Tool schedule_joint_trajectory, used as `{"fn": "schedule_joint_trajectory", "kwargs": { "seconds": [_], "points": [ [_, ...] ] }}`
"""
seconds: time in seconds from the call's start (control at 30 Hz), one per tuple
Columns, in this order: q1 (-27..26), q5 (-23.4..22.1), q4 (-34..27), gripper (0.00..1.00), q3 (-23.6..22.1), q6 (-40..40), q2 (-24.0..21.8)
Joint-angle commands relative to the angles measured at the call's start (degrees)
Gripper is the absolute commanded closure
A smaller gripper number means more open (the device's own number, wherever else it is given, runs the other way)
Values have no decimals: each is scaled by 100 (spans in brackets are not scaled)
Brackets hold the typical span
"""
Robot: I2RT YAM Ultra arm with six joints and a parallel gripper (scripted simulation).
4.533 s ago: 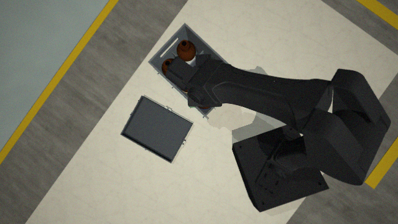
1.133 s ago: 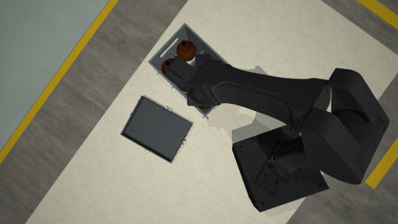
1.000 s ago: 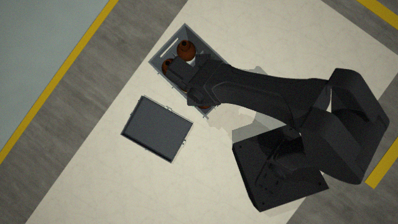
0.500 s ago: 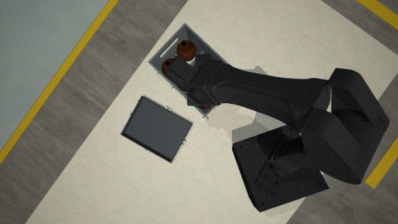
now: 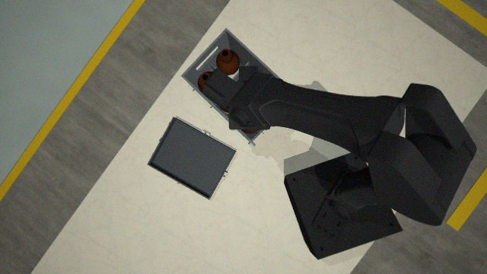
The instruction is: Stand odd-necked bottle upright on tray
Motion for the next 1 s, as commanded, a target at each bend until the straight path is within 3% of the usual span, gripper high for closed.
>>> {"fn": "schedule_joint_trajectory", "kwargs": {
  "seconds": [0.0, 0.7, 0.97],
  "points": [
    [-5, 30, 37, 39, -1, -19, -69],
    [-4, 31, 29, 39, 6, -18, -74],
    [84, 48, -196, 39, 201, 51, -213]
  ]
}}
